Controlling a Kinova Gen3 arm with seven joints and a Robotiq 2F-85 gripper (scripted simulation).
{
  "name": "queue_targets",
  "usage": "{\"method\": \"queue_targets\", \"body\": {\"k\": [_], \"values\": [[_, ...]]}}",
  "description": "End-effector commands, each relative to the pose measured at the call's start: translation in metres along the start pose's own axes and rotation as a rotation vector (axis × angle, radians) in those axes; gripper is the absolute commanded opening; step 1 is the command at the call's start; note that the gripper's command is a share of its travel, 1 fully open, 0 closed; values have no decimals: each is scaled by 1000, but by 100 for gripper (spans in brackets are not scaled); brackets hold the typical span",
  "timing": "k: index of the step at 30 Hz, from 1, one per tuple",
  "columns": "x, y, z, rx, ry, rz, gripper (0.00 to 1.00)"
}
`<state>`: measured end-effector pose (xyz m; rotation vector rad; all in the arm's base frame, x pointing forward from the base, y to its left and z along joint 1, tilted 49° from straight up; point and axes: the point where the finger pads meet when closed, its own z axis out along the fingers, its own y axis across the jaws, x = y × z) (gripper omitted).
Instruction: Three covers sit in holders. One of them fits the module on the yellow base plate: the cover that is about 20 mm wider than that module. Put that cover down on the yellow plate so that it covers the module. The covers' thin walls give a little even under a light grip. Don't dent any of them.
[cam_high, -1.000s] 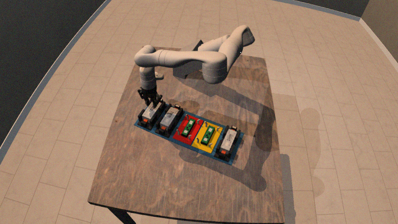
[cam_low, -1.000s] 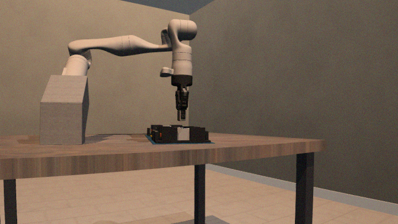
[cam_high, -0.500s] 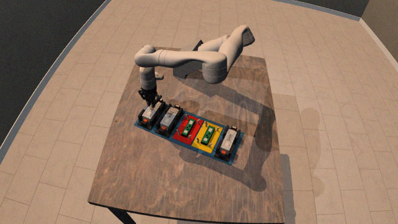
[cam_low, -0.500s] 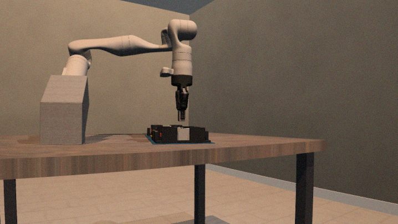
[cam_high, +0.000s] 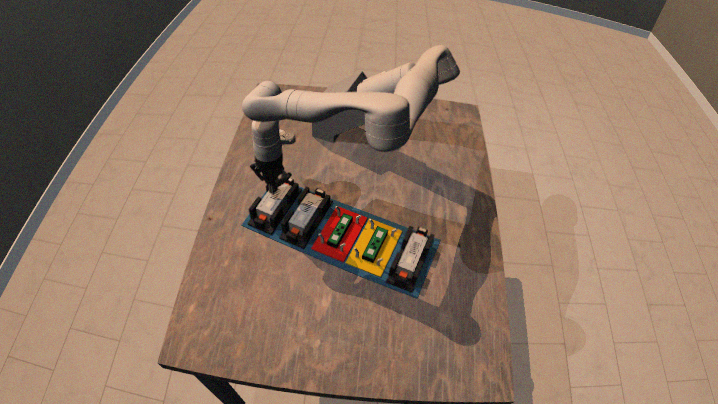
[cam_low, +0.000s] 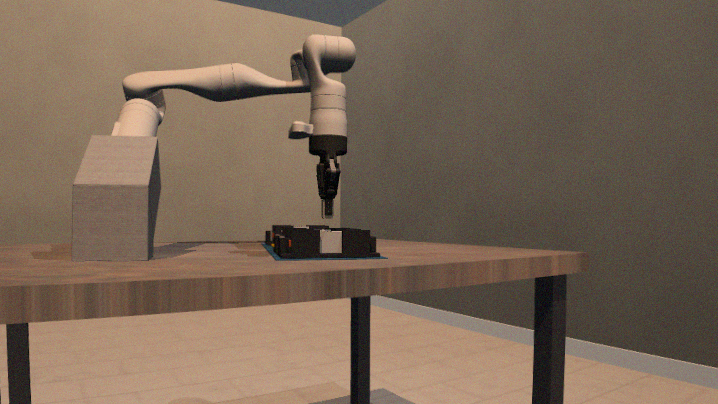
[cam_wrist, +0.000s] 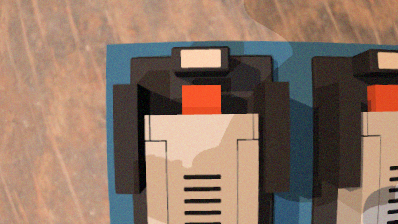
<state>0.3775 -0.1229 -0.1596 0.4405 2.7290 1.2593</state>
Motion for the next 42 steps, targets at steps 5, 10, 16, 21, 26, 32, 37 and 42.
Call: {"method": "queue_targets", "body": {"k": [5, 10, 16, 21, 26, 32, 37, 42], "values": [[0, 0, -1, 1, -2, 0, 0], [0, 0, -1, 1, -2, 0, 0], [0, 0, -1, 1, -2, 0, 0], [0, 0, -1, 1, -2, 0, 0], [0, 0, -1, 1, -2, 0, 100], [0, 0, -1, 1, -2, 0, 100], [0, 0, -1, 1, -2, 0, 100], [0, 0, -1, 1, -2, 0, 100]]}}
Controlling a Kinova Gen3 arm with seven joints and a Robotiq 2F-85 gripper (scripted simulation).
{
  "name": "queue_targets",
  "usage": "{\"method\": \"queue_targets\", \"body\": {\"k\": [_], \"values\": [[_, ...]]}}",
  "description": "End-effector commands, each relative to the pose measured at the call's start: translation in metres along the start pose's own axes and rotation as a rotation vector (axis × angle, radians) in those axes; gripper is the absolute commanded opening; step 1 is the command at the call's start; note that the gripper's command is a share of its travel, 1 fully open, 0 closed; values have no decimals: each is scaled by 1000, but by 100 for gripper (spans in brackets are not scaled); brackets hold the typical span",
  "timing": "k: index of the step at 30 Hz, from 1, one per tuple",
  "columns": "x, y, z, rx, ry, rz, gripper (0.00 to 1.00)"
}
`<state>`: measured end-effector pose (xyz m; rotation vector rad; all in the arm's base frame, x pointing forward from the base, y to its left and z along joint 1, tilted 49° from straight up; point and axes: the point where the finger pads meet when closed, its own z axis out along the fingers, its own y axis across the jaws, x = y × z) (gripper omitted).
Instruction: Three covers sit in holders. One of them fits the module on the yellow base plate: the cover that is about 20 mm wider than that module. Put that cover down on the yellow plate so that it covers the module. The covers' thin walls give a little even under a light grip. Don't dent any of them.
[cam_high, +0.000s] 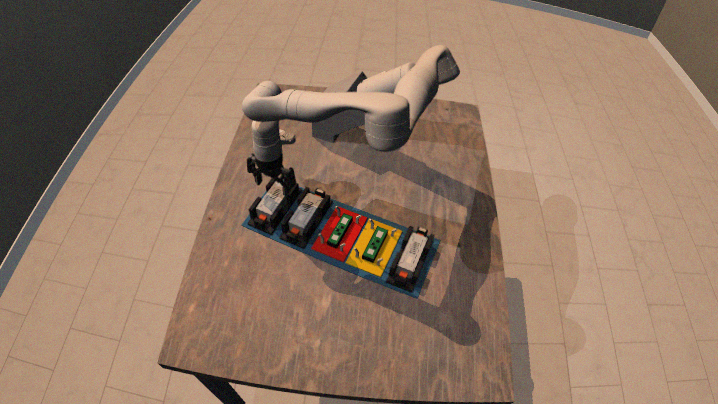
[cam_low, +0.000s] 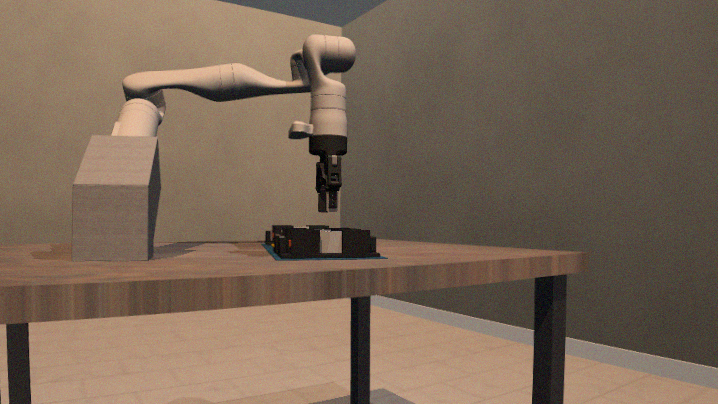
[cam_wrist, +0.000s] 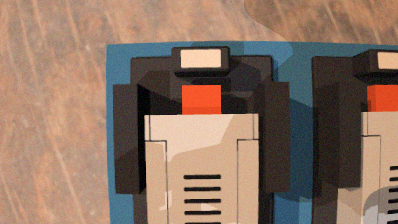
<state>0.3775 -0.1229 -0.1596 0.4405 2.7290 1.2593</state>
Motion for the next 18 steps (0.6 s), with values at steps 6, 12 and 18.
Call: {"method": "queue_targets", "body": {"k": [6, 12, 18], "values": [[0, 0, -1, 1, -2, 0, 100], [0, 0, -1, 1, -2, 0, 100], [0, 0, 3, 1, -2, 0, 100]]}}
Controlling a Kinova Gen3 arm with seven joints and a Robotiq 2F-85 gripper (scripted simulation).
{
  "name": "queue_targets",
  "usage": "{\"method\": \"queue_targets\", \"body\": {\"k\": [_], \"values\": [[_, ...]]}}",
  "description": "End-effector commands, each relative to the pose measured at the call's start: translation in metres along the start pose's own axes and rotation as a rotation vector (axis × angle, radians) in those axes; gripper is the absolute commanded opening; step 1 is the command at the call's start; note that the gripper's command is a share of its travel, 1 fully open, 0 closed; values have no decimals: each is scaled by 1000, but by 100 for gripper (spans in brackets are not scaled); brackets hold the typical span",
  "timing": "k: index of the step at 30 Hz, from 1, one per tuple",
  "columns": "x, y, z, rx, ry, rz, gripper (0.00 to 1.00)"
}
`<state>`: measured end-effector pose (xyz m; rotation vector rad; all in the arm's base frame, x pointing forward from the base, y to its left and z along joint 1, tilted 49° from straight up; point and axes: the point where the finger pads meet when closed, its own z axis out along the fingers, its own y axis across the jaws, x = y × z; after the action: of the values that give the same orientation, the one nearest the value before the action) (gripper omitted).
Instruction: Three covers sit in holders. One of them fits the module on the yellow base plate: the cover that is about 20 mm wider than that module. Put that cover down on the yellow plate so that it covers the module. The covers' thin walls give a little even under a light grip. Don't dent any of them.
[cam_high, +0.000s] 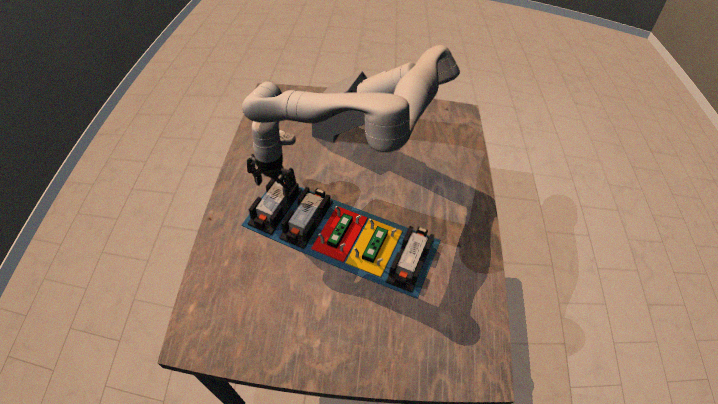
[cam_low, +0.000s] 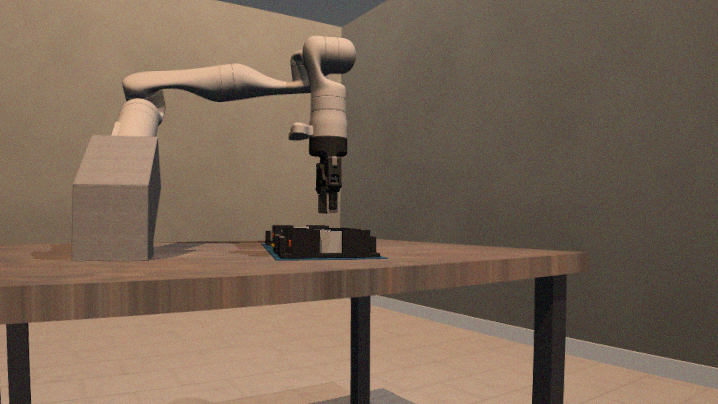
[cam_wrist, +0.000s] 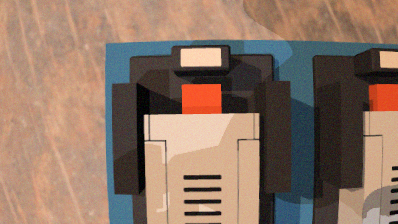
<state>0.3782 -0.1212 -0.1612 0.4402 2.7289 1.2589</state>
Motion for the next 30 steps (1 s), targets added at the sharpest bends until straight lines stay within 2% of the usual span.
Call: {"method": "queue_targets", "body": {"k": [1, 30], "values": [[0, 0, 2, 1, -1, 0, 100], [0, 0, 17, 1, -1, 0, 100]]}}
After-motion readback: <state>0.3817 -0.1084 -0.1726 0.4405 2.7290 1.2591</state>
